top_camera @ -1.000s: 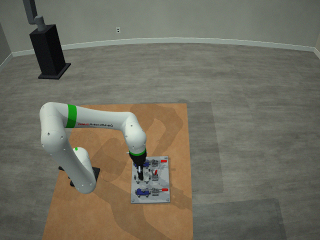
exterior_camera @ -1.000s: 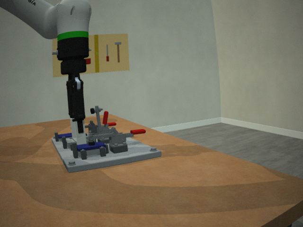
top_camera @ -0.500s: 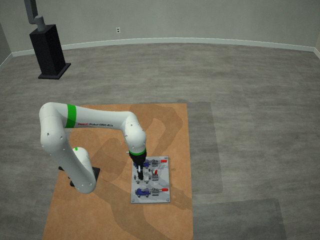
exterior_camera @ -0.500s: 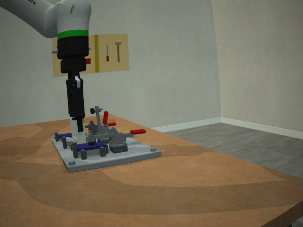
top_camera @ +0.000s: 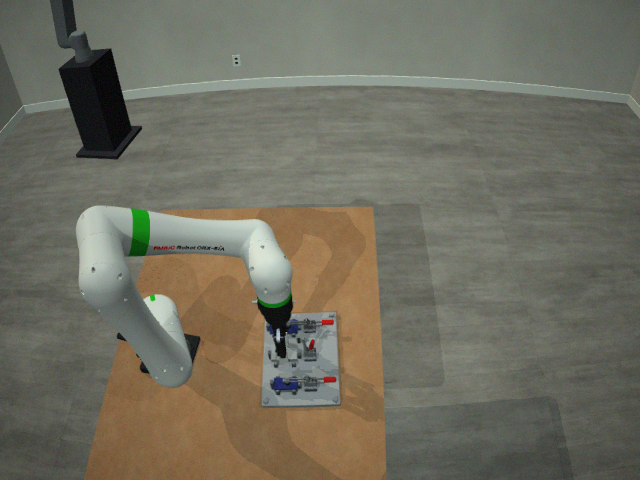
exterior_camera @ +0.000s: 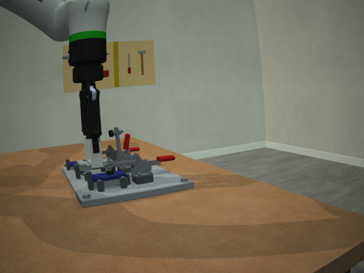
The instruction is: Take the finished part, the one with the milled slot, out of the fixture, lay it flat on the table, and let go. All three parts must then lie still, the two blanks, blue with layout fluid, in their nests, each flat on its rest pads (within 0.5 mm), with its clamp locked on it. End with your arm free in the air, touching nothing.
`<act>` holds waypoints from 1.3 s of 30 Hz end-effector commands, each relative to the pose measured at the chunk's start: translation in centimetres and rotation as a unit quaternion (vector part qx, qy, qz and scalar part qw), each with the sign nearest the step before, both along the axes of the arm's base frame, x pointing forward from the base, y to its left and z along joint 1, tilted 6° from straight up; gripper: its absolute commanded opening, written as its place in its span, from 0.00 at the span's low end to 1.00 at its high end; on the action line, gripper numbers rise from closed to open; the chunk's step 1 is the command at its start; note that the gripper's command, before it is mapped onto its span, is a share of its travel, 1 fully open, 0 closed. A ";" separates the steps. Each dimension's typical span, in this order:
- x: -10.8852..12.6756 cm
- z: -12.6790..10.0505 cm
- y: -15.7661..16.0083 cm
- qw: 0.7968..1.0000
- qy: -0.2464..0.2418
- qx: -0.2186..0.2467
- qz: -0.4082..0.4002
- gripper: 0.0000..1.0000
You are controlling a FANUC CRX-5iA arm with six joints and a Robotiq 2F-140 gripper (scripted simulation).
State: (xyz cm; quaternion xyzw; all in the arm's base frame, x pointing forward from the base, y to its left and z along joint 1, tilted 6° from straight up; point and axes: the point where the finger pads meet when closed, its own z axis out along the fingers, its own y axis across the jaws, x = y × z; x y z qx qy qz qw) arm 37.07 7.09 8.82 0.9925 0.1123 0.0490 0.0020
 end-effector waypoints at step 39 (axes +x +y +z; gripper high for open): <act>-0.3 2.3 0.0 1.000 0.000 0.000 0.000 0.00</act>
